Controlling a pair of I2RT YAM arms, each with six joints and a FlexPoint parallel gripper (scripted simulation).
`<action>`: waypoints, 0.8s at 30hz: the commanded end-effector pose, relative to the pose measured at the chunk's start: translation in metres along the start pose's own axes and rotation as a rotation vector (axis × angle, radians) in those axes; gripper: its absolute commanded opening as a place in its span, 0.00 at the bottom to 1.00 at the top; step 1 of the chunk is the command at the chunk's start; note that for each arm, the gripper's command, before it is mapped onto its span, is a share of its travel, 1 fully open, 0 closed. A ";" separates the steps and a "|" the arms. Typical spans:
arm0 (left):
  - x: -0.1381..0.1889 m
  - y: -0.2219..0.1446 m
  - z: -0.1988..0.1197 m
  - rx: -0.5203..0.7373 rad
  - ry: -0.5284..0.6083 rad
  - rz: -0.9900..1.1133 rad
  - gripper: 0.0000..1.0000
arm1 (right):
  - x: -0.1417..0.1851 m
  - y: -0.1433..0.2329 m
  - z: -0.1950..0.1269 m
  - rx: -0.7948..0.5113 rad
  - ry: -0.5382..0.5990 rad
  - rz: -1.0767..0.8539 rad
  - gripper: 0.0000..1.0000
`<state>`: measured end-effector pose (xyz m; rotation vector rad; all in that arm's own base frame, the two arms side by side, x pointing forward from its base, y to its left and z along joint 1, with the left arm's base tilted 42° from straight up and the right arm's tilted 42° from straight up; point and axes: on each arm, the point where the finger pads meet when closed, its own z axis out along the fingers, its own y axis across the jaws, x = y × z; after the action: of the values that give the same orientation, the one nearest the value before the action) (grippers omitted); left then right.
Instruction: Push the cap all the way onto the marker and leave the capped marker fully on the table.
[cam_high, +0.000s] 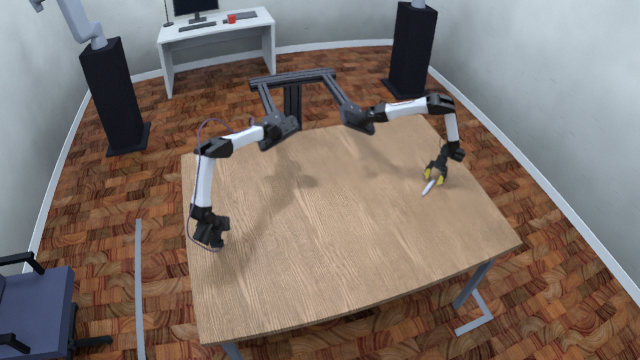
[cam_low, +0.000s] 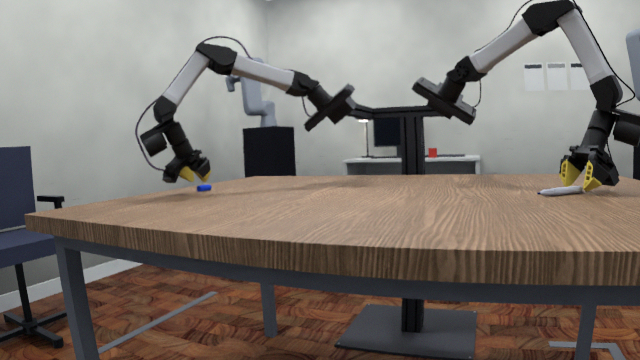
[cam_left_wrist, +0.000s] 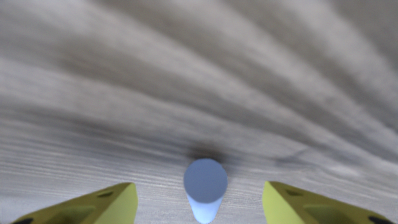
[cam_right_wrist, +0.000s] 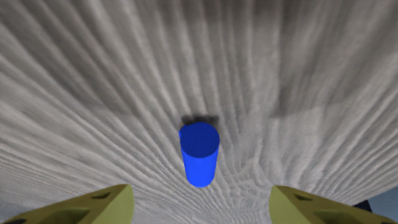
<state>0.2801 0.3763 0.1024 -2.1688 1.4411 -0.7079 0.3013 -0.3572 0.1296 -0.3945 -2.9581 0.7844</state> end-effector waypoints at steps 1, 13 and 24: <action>-0.002 -0.008 0.002 0.017 -0.020 0.011 0.63 | -0.003 0.003 0.012 -0.007 -0.002 -0.008 0.64; -0.002 -0.007 0.009 0.019 -0.016 0.012 0.31 | -0.004 -0.001 0.020 0.004 -0.012 -0.001 0.64; -0.001 -0.008 0.004 0.025 -0.018 0.016 0.00 | -0.005 0.000 0.035 0.007 -0.015 0.001 0.64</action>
<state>0.2887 0.3787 0.0989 -2.1521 1.4385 -0.7136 0.2989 -0.3719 0.1086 -0.4017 -2.9600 0.8025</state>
